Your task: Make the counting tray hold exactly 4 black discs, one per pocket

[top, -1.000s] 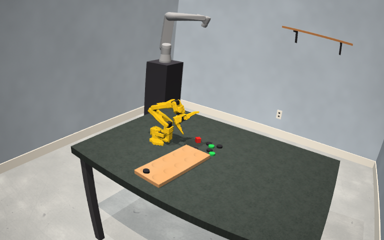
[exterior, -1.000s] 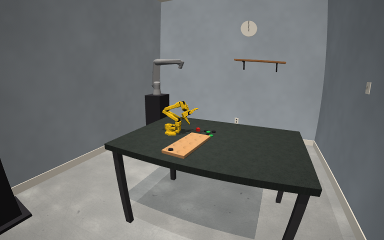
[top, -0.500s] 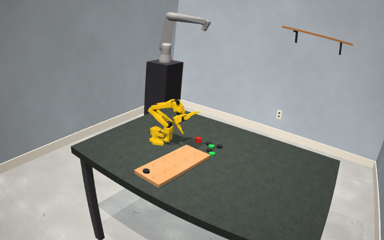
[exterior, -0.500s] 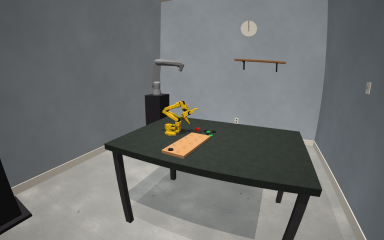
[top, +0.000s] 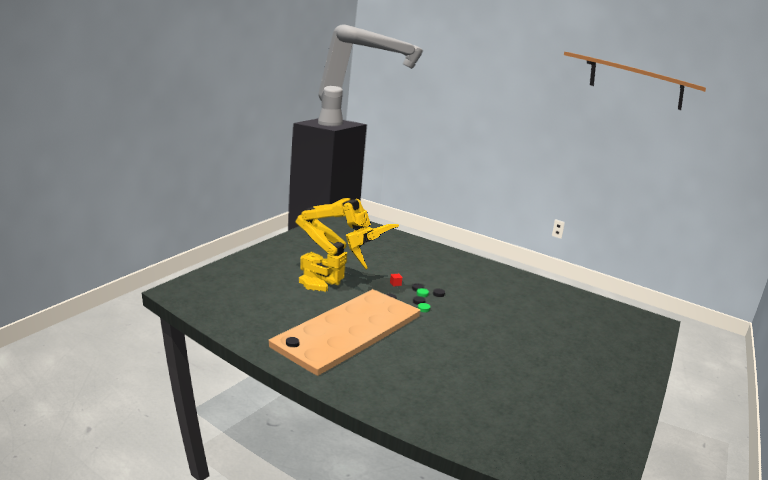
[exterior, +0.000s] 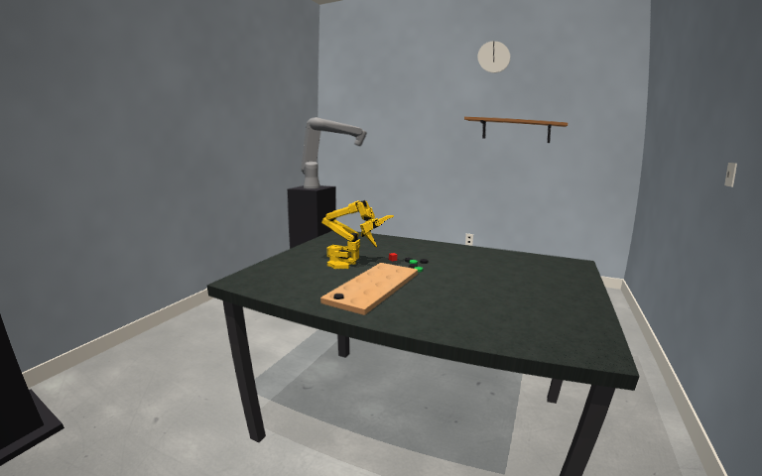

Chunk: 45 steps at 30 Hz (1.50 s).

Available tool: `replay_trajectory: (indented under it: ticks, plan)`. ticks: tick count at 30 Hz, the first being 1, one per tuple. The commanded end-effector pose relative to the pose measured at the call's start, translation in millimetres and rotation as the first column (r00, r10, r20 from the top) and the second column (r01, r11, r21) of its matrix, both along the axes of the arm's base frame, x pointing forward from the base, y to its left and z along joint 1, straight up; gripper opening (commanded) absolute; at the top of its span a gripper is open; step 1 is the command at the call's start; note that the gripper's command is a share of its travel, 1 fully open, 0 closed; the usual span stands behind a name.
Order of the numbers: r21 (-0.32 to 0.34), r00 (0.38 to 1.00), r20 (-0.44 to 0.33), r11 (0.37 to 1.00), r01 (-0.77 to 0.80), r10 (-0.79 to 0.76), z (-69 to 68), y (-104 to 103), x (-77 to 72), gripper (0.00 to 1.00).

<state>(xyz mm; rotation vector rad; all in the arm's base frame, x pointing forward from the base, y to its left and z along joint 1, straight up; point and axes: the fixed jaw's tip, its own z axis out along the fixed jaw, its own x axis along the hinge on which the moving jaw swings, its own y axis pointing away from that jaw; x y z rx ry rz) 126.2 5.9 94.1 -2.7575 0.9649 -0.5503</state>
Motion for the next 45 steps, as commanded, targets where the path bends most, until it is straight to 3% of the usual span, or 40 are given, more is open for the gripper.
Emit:
replay_trajectory:
  ticks: [1,15,16,19,30,32,40,45]
  plan:
    - [-0.089,0.965,0.028,0.962,-0.258,0.261,16.3,27.5,6.7,0.95]
    - [-0.126,0.9,-0.017,0.892,-0.434,0.435,25.5,33.7,22.5,0.83]
    - [-0.141,0.866,-0.031,0.856,-0.498,0.499,26.1,34.5,24.5,0.81]
    - [-0.136,0.839,-0.063,0.828,-0.544,0.54,27.2,37.2,31.3,0.77]
    - [-0.044,0.929,-0.164,0.939,-0.342,0.331,20.4,49.7,61.4,0.59]
    - [-0.044,0.929,-0.164,0.939,-0.342,0.331,20.4,49.7,61.4,0.59]
    - [-0.013,0.955,-0.245,0.984,-0.177,0.168,4.4,59.0,82.1,0.47]
    - [-0.015,0.957,-0.257,0.99,-0.141,0.133,-6.8,62.7,89.6,0.4]
